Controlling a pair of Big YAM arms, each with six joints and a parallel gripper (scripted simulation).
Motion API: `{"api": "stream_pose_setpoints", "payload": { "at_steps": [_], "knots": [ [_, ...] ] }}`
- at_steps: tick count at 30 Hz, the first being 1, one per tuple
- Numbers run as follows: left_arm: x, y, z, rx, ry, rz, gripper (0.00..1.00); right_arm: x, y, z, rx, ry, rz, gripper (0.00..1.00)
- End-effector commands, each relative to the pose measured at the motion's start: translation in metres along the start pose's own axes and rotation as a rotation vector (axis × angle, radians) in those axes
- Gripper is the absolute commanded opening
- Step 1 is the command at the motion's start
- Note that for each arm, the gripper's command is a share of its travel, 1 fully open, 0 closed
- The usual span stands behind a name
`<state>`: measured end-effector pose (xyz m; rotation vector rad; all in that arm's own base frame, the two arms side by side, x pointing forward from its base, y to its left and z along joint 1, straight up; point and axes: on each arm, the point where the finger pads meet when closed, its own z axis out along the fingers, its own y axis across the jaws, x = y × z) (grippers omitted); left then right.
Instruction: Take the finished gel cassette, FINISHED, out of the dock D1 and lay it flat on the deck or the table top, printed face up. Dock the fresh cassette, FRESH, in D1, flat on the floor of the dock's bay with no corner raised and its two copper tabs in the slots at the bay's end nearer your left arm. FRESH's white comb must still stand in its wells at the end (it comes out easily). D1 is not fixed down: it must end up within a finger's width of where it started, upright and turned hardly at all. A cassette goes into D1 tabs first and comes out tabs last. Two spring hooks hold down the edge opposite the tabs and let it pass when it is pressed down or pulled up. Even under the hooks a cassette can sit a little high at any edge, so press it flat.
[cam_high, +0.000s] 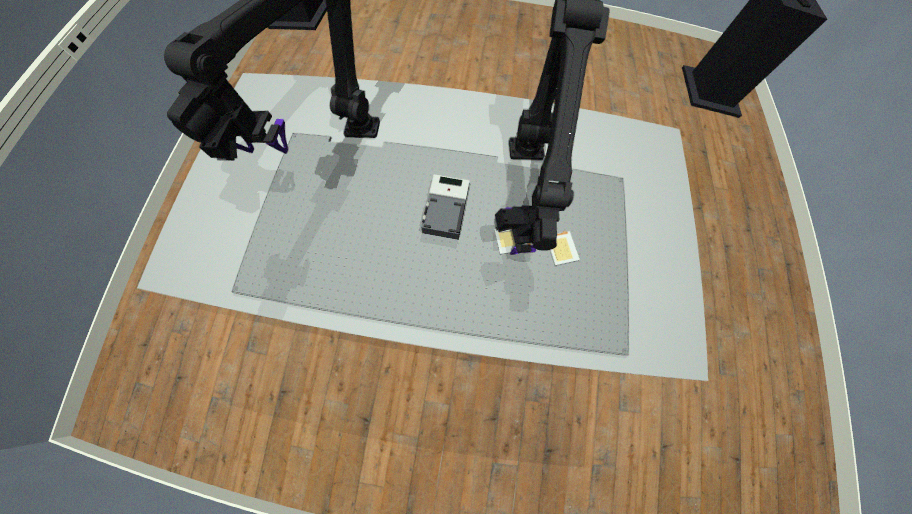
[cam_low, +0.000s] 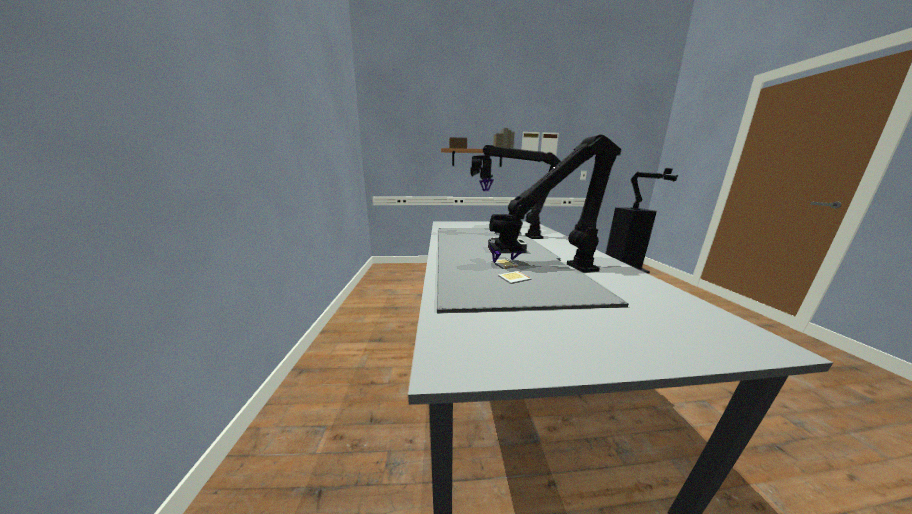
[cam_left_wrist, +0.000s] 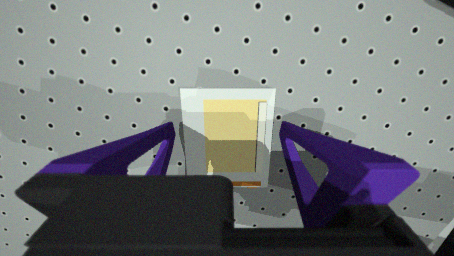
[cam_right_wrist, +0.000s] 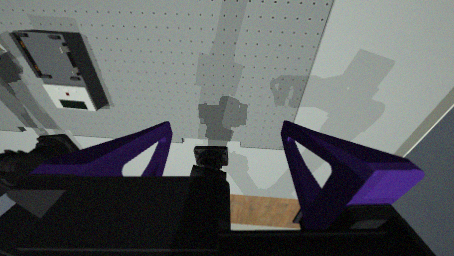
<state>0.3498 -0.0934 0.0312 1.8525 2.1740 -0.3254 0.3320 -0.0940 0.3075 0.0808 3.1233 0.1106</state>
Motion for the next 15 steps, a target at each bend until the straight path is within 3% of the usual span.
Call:
{"api": "stream_pose_setpoints", "payload": {
  "at_steps": [1,15],
  "knots": [
    [-0.0011,0.0007,0.0045,-0.002,0.003,0.002,0.98,-0.01,-0.0048,-0.02,0.002,-0.014,0.02,1.0],
    [-0.0006,0.0014,0.0071,-0.004,0.002,0.005,0.98,-0.01,-0.0048,-0.02,0.002,-0.014,0.02,1.0]
  ]
}}
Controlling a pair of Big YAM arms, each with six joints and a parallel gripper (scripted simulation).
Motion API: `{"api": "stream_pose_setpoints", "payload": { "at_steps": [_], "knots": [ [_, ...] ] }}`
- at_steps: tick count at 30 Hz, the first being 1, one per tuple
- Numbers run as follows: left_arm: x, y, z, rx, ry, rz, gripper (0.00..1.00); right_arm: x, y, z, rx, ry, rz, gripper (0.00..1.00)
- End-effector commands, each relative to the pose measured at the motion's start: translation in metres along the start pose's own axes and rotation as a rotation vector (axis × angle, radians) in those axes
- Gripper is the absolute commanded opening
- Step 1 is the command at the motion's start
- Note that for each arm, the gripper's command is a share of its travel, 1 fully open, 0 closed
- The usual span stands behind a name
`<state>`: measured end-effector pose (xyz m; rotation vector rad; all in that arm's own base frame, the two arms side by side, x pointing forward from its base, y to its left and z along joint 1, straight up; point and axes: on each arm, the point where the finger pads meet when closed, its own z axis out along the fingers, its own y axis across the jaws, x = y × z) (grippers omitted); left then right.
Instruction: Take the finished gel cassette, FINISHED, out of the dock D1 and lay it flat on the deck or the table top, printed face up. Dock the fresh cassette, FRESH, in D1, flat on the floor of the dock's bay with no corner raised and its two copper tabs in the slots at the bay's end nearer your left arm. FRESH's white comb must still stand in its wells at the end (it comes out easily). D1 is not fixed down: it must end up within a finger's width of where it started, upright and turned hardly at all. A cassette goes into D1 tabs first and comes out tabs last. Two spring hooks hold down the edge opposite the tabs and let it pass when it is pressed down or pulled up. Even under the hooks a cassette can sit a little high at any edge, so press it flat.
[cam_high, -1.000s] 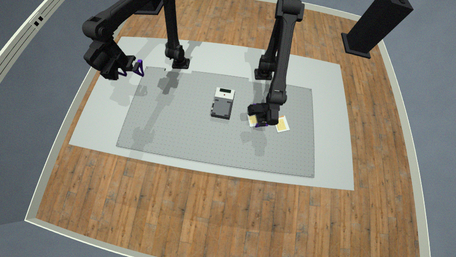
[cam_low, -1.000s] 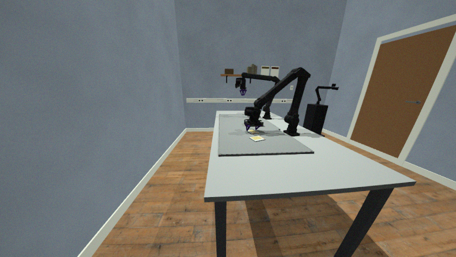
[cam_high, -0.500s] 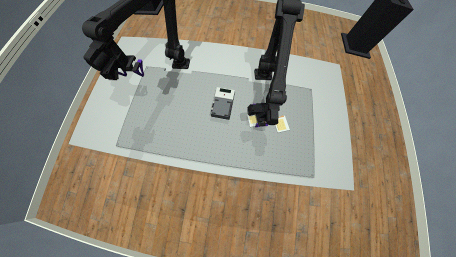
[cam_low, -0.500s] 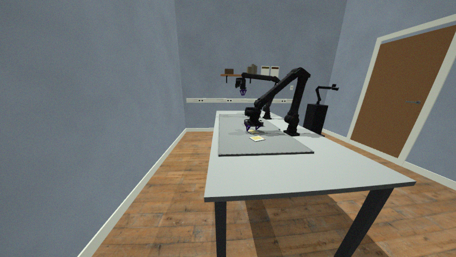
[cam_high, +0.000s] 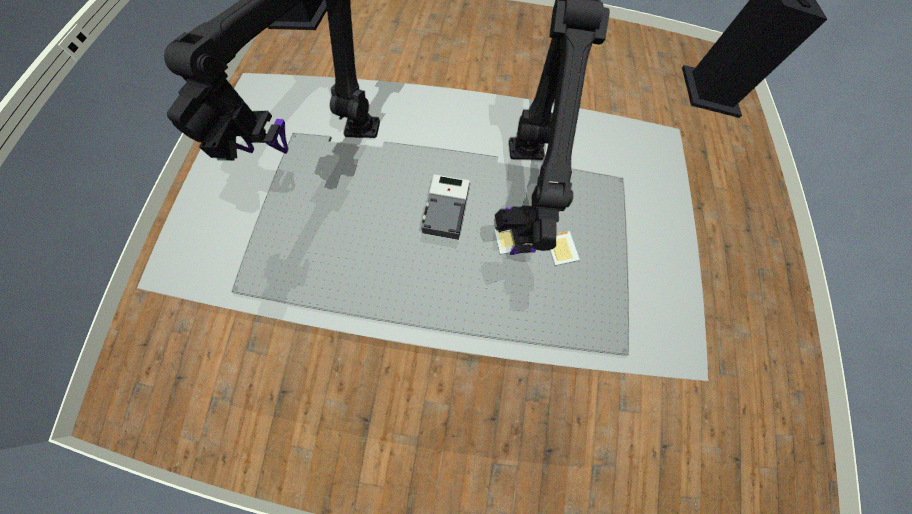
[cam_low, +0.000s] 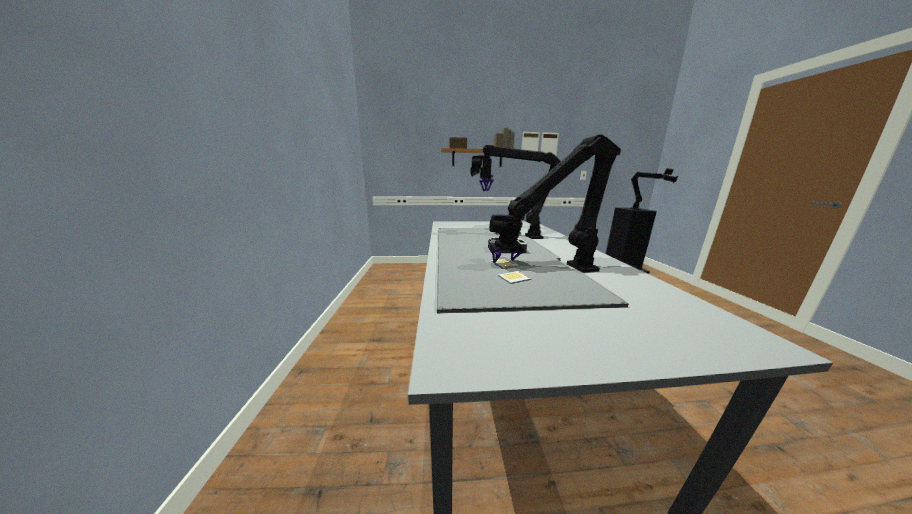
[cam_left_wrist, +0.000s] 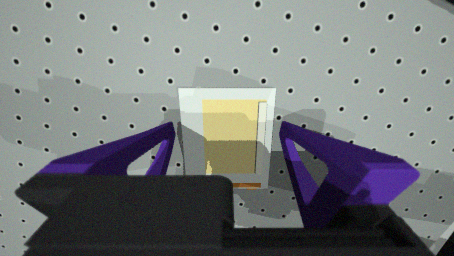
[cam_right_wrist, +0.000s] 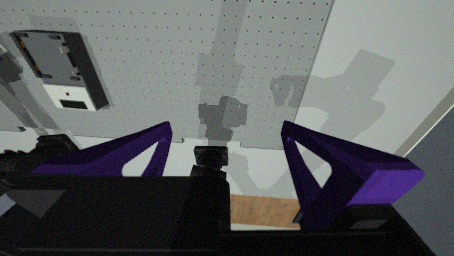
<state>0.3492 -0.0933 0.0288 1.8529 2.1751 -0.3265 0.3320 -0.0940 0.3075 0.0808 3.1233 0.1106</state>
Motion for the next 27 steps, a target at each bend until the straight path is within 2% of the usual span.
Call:
{"api": "stream_pose_setpoints", "payload": {
  "at_steps": [1,27],
  "knots": [
    [-0.0014,0.0023,0.0062,-0.006,0.002,0.005,0.98,-0.01,-0.0048,-0.02,0.002,-0.014,0.02,1.0],
    [-0.0004,0.0007,0.0093,-0.003,0.002,0.006,0.98,-0.01,-0.0048,-0.02,0.002,-0.014,0.02,1.0]
  ]
}}
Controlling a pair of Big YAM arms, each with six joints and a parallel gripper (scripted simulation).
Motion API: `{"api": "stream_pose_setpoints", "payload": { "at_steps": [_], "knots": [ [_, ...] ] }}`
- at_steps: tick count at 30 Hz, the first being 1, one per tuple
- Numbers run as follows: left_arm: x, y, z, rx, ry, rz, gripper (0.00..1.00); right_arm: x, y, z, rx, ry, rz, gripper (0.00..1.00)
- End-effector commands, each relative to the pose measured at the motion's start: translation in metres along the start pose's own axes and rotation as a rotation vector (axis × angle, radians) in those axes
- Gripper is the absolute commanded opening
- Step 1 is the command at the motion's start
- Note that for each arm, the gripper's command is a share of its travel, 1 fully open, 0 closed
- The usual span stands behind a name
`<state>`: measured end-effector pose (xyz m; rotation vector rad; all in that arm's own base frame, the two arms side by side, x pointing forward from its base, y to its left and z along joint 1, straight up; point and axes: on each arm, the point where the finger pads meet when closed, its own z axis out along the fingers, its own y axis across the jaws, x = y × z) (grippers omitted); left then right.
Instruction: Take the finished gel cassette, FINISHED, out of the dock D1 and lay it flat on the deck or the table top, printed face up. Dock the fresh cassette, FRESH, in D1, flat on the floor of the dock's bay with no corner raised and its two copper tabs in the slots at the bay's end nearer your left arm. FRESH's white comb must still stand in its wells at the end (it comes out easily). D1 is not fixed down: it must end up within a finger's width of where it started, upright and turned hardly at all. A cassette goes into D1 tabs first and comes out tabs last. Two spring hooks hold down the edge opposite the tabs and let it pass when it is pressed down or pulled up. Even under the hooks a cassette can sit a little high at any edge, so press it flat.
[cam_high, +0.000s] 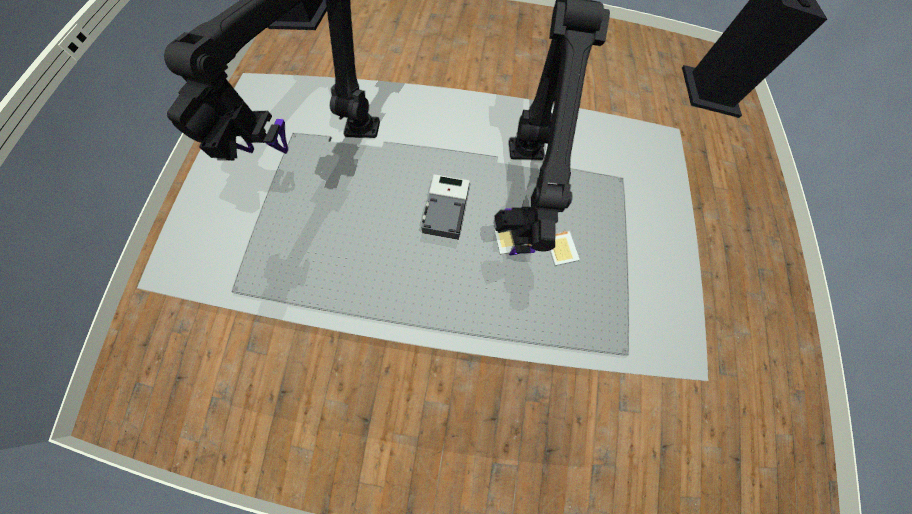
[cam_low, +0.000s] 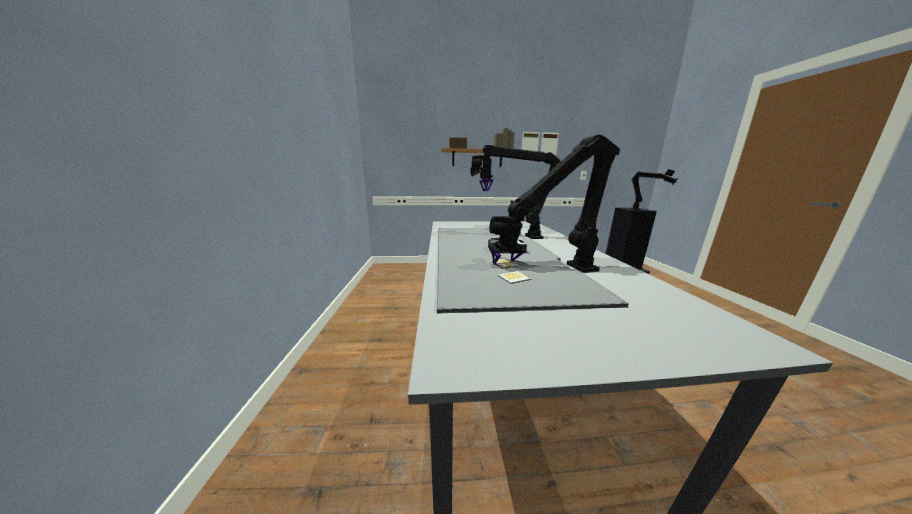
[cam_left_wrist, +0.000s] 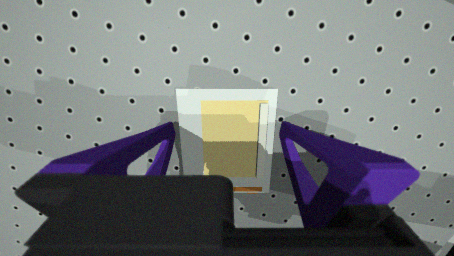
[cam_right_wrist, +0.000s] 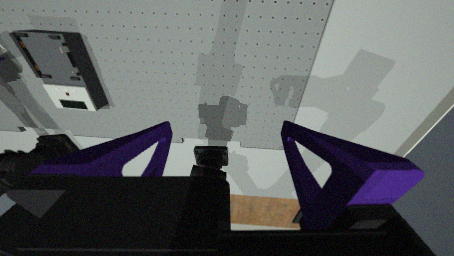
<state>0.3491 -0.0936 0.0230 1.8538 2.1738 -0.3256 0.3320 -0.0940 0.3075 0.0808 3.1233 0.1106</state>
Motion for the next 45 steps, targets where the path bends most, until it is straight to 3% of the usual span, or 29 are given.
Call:
{"api": "stream_pose_setpoints", "payload": {
  "at_steps": [1,7,8,36,45],
  "knots": [
    [-0.002,0.001,0.004,-0.002,0.002,0.004,0.98,-0.01,-0.005,-0.02,0.002,-0.014,0.02,1.0],
    [-0.002,0.001,0.004,-0.002,0.002,0.004,0.98,-0.01,-0.005,-0.02,0.002,-0.014,0.02,1.0],
    [-0.002,0.001,0.003,-0.007,-0.002,0.003,0.0,-0.01,-0.005,-0.02,0.002,-0.014,0.02,1.0],
    [-0.002,0.002,-0.002,-0.007,-0.002,0.003,0.0,-0.01,-0.005,-0.02,0.002,-0.014,0.02,1.0],
    [-0.006,0.002,-0.013,0.001,0.0,0.0,0.0,-0.01,-0.005,-0.02,0.002,-0.014,0.02,1.0]
  ]
}}
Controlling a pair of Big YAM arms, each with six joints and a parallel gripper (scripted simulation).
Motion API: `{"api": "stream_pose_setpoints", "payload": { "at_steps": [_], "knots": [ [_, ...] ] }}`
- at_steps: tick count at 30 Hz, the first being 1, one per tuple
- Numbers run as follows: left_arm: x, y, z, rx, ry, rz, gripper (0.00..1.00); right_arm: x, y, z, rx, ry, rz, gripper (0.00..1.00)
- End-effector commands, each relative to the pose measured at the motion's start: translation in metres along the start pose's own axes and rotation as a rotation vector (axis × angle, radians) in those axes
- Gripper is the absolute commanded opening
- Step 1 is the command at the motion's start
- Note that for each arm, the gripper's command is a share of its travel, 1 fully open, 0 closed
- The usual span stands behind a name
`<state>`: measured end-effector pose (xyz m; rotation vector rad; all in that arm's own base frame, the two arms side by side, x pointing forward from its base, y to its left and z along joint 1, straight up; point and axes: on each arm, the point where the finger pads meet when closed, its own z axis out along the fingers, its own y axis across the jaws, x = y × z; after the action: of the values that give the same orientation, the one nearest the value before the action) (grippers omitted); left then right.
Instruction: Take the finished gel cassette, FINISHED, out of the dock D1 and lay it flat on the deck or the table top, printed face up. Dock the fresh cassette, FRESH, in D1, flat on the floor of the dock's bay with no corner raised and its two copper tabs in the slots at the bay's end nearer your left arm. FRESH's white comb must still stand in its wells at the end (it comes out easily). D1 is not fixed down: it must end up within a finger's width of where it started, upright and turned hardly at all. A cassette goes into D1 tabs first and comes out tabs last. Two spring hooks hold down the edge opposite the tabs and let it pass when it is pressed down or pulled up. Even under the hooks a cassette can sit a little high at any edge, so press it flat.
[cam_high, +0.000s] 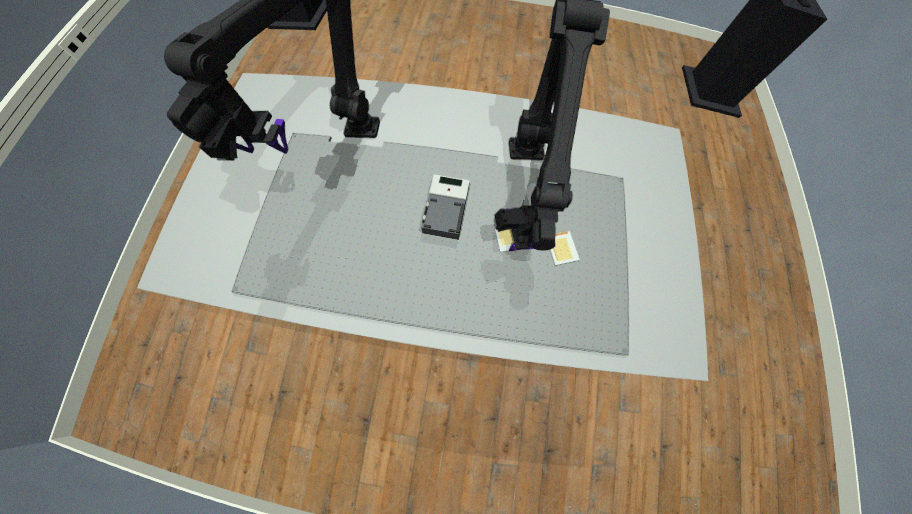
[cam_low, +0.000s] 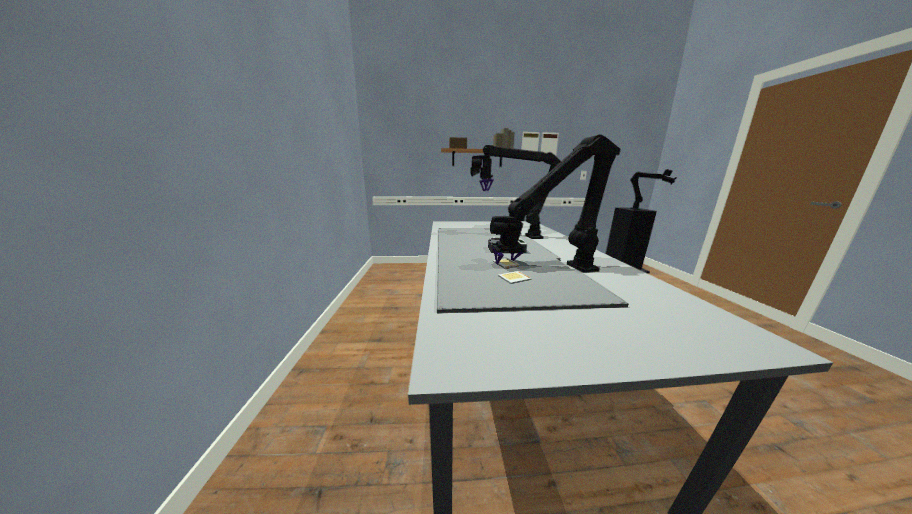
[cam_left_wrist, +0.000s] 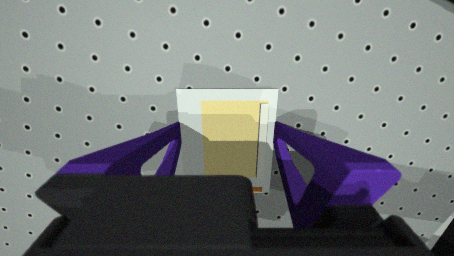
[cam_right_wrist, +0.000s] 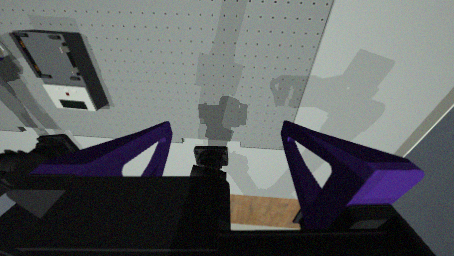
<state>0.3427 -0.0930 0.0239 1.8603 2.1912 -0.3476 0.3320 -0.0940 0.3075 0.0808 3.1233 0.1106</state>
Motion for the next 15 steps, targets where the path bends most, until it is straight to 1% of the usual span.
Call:
{"api": "stream_pose_setpoints", "payload": {
  "at_steps": [1,15],
  "knots": [
    [-0.007,0.008,-0.013,-0.021,-0.006,0.008,0.0,-0.01,-0.005,-0.02,0.002,-0.014,0.02,1.0],
    [-0.013,0.007,-0.029,-0.021,-0.006,0.008,0.0,-0.01,-0.005,-0.02,0.002,-0.014,0.02,1.0]
  ]
}}
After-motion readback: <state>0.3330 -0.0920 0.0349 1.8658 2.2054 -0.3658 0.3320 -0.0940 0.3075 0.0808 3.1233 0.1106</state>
